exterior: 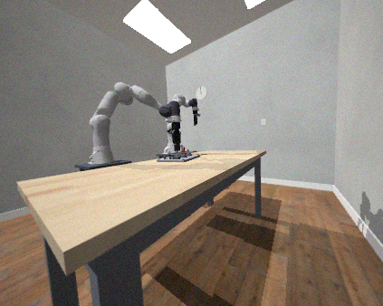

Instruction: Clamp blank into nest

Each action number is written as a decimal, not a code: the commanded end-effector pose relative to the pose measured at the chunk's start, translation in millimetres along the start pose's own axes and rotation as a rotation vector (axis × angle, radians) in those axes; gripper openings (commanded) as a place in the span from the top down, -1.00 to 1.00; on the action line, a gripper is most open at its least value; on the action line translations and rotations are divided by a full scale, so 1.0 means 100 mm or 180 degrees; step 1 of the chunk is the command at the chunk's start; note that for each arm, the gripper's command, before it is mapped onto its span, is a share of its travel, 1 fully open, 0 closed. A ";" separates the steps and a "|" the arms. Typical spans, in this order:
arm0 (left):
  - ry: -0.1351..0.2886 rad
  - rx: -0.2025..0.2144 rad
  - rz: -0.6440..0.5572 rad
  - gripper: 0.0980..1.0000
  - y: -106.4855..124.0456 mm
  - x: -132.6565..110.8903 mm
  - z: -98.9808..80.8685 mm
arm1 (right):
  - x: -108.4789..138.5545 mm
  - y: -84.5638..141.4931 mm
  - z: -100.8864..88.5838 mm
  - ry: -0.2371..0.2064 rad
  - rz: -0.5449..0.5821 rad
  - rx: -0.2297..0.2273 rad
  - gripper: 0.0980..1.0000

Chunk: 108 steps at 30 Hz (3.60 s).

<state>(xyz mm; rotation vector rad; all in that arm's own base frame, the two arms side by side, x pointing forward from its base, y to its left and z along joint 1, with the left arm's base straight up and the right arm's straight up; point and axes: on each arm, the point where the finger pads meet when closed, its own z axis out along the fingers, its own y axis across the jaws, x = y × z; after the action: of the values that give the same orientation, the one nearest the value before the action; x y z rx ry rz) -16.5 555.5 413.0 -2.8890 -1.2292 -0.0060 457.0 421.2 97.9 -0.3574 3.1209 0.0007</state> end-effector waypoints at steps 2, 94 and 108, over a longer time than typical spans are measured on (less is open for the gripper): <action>0.0000 0.0000 0.0000 -1.00 0.00 0.00 0.00 | 0.00 0.01 -0.16 0.0001 0.0010 0.0001 0.44; 0.0000 0.0000 0.0000 -1.00 0.00 0.00 0.00 | 0.00 -0.48 -1.17 0.0001 0.0010 0.0001 0.44; 0.0000 0.0000 0.0000 -1.00 0.00 0.00 0.00 | 0.00 -0.48 -0.83 0.0001 0.0010 0.0001 0.44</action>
<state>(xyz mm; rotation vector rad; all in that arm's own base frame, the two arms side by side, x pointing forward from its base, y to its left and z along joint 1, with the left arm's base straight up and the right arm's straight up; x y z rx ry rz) -16.5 555.5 413.0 -2.8890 -1.2292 -0.0060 464.7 371.1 192.1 -0.3368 3.1325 -0.0107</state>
